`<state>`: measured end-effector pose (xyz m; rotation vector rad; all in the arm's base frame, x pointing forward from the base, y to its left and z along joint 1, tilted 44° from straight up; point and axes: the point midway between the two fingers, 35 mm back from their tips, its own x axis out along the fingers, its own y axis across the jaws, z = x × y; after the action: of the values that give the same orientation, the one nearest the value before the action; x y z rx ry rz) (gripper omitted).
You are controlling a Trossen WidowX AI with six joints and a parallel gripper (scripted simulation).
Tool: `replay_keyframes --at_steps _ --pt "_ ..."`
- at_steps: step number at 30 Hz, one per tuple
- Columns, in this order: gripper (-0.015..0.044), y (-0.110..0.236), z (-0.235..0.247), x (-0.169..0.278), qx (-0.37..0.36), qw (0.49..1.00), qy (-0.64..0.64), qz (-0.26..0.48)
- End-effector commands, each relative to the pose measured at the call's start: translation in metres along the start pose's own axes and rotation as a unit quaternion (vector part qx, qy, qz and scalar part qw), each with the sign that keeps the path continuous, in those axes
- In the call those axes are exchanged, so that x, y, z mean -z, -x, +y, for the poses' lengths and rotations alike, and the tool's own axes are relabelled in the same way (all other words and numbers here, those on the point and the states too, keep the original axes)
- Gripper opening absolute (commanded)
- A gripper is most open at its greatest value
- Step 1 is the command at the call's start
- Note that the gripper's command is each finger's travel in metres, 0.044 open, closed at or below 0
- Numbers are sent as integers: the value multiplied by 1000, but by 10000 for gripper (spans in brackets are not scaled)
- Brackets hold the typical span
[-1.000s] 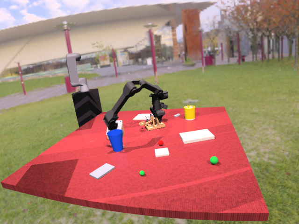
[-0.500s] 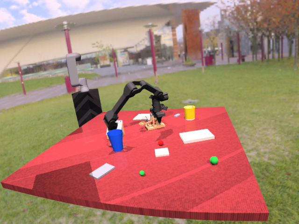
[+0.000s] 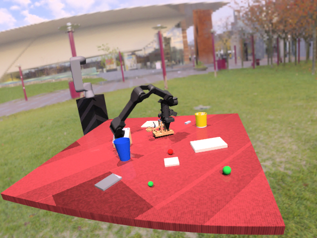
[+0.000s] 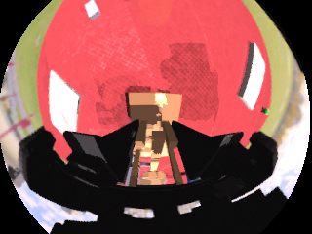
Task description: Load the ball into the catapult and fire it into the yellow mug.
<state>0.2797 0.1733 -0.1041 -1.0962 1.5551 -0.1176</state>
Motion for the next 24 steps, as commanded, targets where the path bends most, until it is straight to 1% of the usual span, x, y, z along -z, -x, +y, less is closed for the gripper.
replay_keyframes --at_steps 1,7,24 --pt "0 36 2 -4 -4 1000 -5 -17" --pt "0 32 1 -5 -4 1000 -4 -16" --pt "0 4 1 -6 -3 1000 -4 -16"
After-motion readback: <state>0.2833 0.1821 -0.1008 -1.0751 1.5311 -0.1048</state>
